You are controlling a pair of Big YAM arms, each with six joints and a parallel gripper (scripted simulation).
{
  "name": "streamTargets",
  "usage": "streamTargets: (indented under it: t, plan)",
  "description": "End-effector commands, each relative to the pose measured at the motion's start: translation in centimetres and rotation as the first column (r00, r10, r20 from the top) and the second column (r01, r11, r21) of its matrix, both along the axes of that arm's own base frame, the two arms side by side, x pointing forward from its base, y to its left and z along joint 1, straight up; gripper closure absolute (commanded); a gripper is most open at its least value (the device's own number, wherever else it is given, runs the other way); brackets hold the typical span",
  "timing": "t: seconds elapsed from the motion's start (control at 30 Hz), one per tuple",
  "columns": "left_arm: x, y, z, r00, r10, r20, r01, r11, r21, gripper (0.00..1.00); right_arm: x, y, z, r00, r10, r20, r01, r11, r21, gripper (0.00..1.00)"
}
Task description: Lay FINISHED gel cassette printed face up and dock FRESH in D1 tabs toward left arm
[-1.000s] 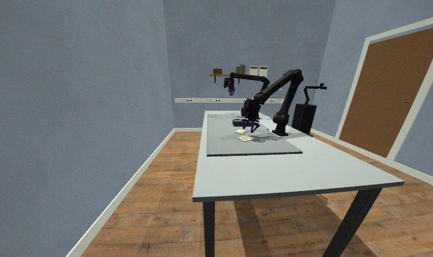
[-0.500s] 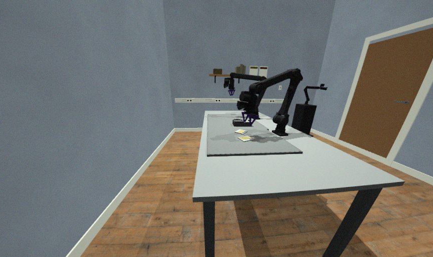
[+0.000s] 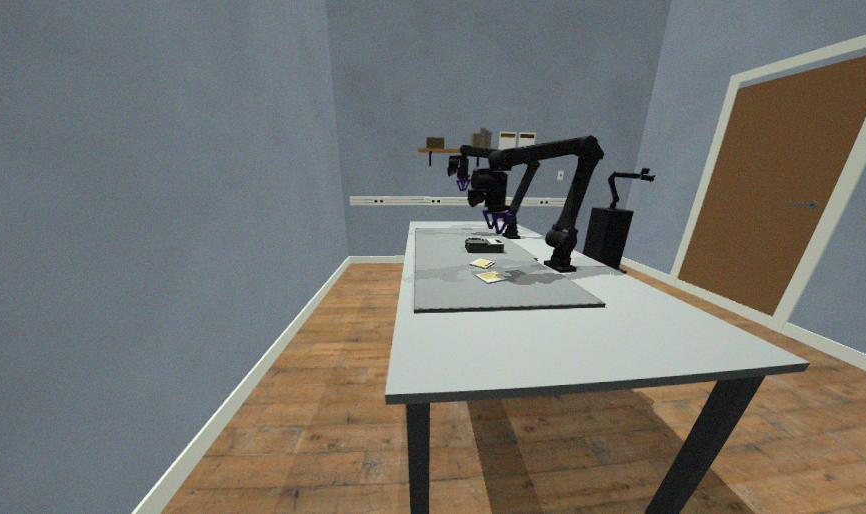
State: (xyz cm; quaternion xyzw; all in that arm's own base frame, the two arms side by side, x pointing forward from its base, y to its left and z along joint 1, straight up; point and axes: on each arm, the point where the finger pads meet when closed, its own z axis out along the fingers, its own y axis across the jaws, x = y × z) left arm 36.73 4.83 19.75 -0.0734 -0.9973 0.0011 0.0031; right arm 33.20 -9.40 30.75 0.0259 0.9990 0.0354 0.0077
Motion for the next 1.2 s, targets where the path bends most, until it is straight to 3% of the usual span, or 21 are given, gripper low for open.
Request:
streamTargets:
  t: [0.0,0.63,1.17]
  plan:
    - [1.4,-0.4,3.9,0.998,-0.018,0.054,0.017,1.000,0.012,0.02,0.9,-0.7,2.0,1.000,-0.021,0.012,0.021,1.000,-0.002,0.00]
    - [1.1,-2.3,11.9,0.998,-0.018,0.054,0.017,1.000,0.012,0.02,0.9,-0.7,2.0,1.000,-0.021,0.012,0.021,1.000,-0.002,0.00]
    - [1.1,-2.3,11.9,0.998,-0.018,0.054,0.017,1.000,0.012,0.00,0.9,-0.7,2.0,1.000,-0.021,0.012,0.021,1.000,-0.002,0.00]
